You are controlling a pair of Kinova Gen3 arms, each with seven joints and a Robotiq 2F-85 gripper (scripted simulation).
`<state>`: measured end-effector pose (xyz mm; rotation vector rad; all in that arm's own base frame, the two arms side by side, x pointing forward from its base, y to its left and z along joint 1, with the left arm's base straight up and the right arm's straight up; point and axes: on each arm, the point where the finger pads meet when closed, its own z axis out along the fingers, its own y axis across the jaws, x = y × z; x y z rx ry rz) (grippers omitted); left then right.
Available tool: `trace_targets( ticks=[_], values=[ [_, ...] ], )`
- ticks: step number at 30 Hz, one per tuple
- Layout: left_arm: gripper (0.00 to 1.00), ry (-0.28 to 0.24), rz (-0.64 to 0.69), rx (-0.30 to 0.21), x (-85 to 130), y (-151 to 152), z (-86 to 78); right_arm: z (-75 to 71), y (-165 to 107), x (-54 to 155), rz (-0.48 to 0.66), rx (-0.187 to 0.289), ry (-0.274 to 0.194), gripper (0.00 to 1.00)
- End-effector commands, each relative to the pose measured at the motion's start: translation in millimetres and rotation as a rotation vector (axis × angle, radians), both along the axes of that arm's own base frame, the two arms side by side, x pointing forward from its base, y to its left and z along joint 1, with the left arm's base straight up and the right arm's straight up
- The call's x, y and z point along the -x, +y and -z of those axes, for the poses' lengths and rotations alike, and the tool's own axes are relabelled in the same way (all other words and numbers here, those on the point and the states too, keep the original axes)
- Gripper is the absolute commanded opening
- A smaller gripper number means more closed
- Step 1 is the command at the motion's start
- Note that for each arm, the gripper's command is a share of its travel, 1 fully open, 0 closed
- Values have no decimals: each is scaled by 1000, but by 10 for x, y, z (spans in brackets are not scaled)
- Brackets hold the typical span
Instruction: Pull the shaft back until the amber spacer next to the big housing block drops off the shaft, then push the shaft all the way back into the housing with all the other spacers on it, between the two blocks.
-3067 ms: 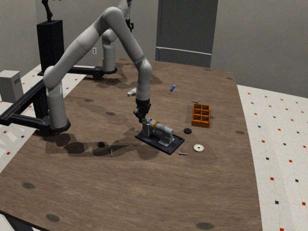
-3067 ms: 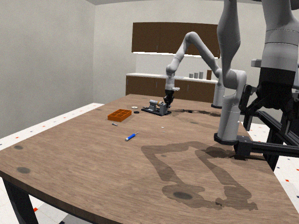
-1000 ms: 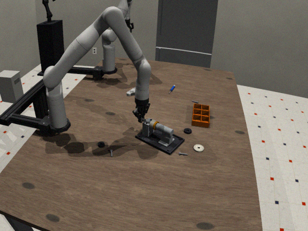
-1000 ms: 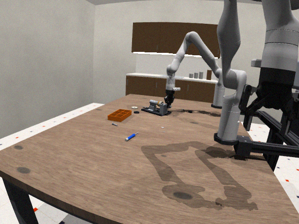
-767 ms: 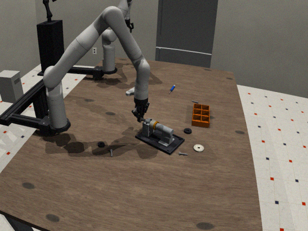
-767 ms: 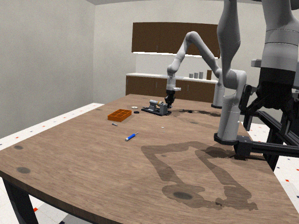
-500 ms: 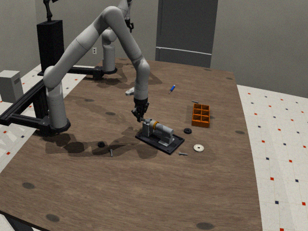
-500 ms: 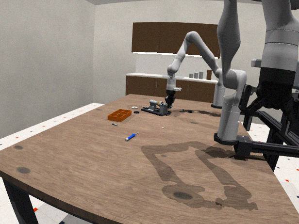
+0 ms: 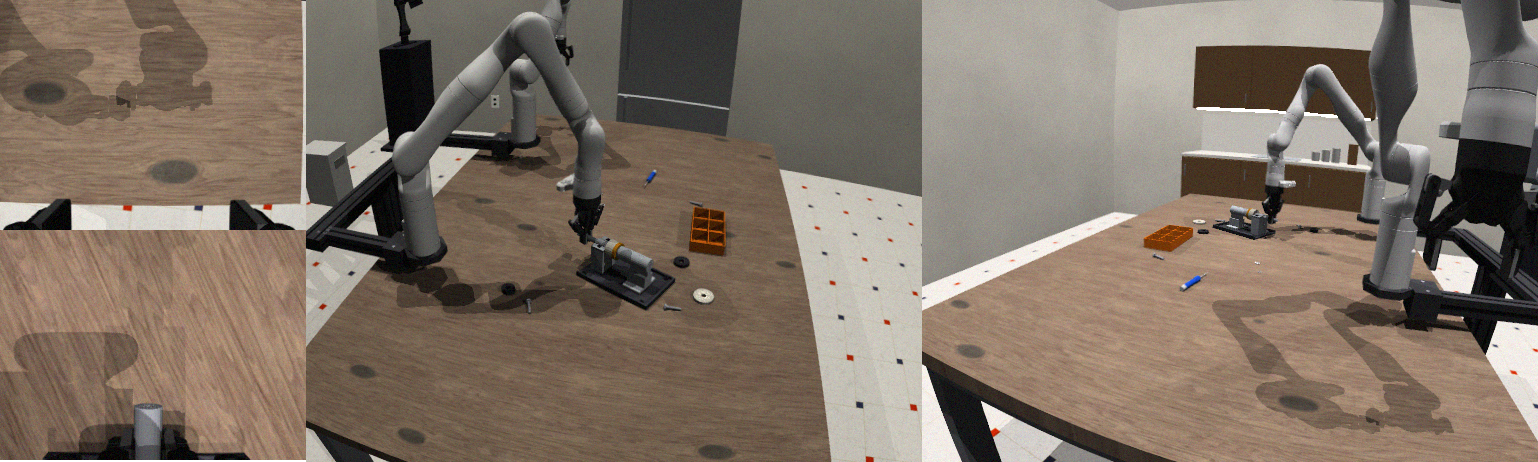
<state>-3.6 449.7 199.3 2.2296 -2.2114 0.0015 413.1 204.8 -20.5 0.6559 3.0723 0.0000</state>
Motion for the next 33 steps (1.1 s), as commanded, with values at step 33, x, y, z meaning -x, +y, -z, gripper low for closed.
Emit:
trace_targets(
  ticks=[33],
  values=[
    [1000, 0, 0, -2, 1, 3, -7, -8, 24, 41, 0, -1, -2, 99]
  ],
)
